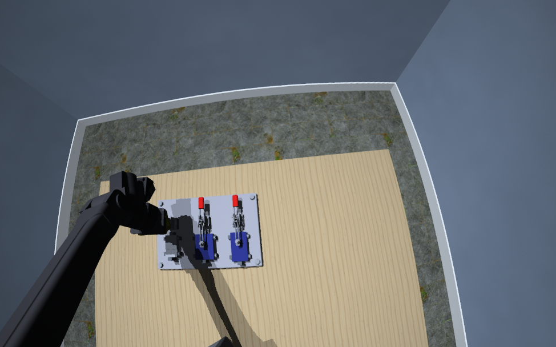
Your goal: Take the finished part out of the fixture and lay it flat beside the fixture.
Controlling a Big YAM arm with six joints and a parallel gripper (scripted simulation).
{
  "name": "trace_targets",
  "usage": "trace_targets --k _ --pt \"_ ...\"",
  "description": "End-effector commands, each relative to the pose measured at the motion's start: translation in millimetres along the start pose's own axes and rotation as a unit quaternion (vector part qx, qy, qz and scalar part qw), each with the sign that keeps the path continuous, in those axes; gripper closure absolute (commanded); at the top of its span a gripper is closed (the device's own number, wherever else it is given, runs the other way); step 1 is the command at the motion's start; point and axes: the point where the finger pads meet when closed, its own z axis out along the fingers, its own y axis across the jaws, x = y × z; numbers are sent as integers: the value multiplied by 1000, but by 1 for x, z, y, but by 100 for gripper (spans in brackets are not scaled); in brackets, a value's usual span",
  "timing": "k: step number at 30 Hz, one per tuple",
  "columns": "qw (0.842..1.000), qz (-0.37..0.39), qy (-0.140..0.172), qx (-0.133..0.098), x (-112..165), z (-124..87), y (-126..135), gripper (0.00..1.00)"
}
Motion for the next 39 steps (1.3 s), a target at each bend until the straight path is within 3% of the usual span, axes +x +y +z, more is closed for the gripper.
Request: trace_targets --k 1,12,20,24,27,39 --pt "999 3 -37 -7 -29 -38 -1 55" --pt "999 2 -38 -7 -26 -70 -1 55" --pt "999 2 -39 -7 -26 -78 -1 55" --pt "999 2 -39 -7 -26 -79 -1 55" --pt "999 4 -37 -5 -34 -59 -2 55" --pt "999 5 -38 -5 -36 -58 -2 55"
